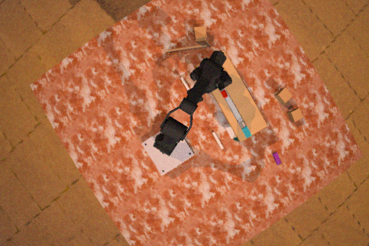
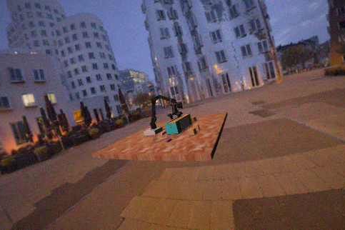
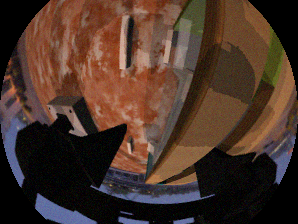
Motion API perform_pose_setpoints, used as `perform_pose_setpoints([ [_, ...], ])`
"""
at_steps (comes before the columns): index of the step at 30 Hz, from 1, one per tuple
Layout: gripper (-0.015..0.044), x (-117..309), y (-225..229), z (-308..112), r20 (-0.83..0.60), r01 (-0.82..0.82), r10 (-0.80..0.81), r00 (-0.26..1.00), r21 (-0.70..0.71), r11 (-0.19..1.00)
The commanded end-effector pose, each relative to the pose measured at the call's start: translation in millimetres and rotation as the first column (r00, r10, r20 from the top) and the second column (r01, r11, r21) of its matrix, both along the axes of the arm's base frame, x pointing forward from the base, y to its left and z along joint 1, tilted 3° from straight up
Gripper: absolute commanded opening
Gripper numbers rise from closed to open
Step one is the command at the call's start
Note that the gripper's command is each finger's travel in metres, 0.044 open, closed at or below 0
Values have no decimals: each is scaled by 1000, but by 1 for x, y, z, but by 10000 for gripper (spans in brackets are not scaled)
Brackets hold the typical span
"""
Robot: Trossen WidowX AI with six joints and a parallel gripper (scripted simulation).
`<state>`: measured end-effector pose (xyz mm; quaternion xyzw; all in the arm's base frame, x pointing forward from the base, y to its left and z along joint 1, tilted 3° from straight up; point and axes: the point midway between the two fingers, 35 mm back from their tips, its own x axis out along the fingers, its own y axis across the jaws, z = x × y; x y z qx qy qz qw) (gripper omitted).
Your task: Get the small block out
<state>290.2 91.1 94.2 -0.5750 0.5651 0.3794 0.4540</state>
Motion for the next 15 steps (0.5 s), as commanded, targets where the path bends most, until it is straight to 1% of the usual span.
perform_pose_setpoints([
  [1, 400, -1, -12, -2, -5, -1, 1, 1000, -7, 1000],
  [15, 400, -3, -46, -3, -5, -1, 1, 1000, -10, 1000],
])
